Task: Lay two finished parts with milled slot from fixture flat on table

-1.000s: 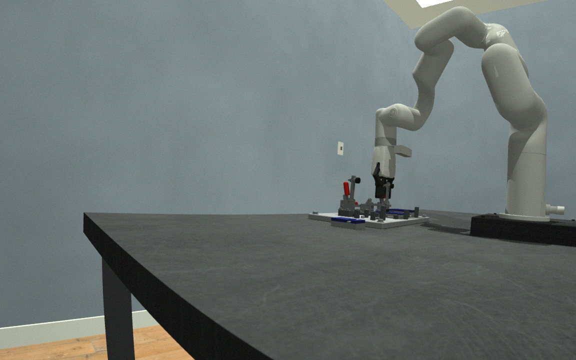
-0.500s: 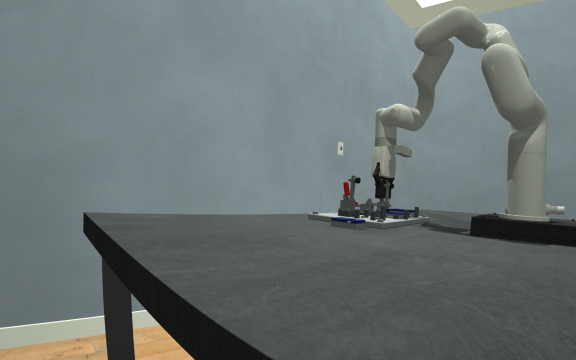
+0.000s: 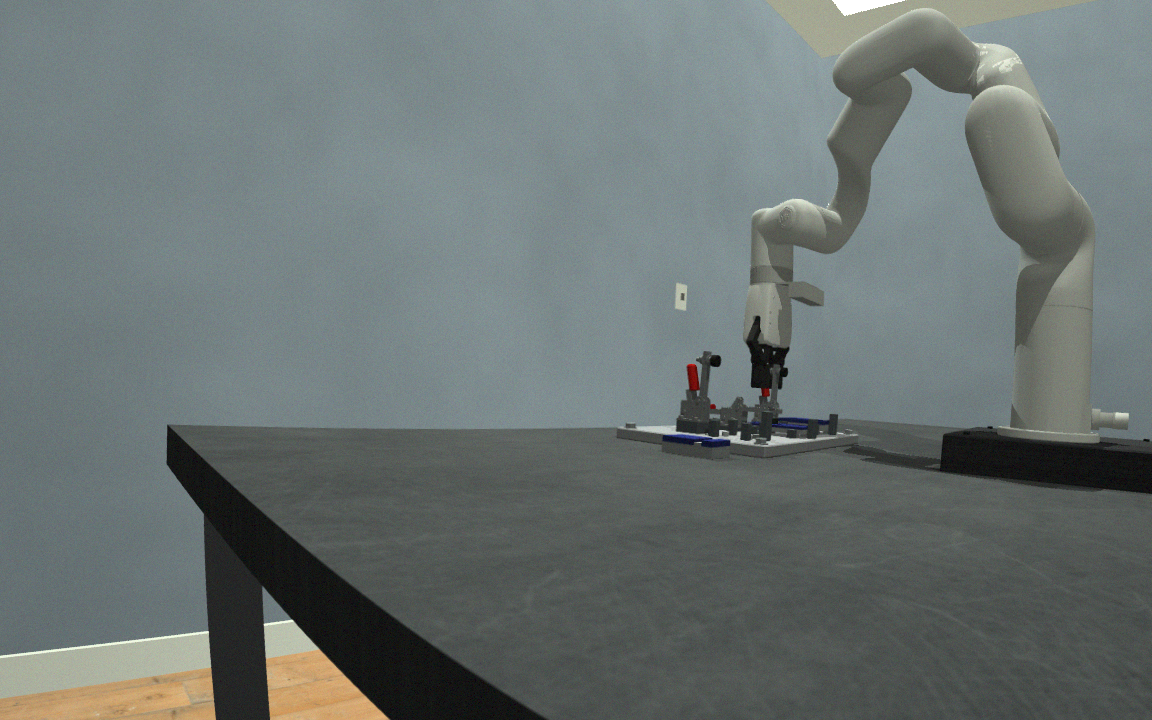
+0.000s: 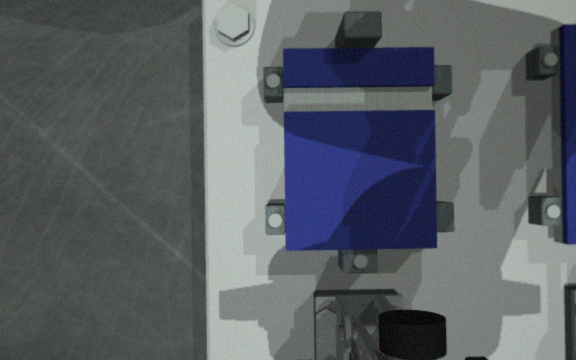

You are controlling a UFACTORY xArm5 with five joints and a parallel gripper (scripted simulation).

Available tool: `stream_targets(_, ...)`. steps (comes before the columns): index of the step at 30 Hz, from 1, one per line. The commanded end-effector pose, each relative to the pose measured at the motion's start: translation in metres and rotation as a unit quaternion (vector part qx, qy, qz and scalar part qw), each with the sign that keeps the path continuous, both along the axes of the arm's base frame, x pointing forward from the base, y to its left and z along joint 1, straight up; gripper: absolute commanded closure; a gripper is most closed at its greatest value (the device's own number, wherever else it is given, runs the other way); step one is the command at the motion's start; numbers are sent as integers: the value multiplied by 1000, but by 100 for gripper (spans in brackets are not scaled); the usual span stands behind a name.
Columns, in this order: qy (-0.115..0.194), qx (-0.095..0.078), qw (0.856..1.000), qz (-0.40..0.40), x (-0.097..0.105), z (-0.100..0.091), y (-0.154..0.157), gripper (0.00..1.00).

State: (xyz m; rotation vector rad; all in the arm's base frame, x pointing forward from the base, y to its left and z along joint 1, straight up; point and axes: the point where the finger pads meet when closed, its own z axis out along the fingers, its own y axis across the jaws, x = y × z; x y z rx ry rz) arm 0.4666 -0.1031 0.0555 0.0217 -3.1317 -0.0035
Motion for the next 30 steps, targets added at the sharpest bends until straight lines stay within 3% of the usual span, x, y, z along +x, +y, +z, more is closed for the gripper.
stream_targets(1,-2,0,1000,0,1,12,0,52)
stream_targets(11,-2,0,1000,0,2,35,0,52)
stream_targets(28,-2,0,1000,0,1,37,0,52)
stream_targets(29,-2,0,1000,0,1,37,0,0)
stream_targets(30,-2,0,1000,0,1,37,0,0)
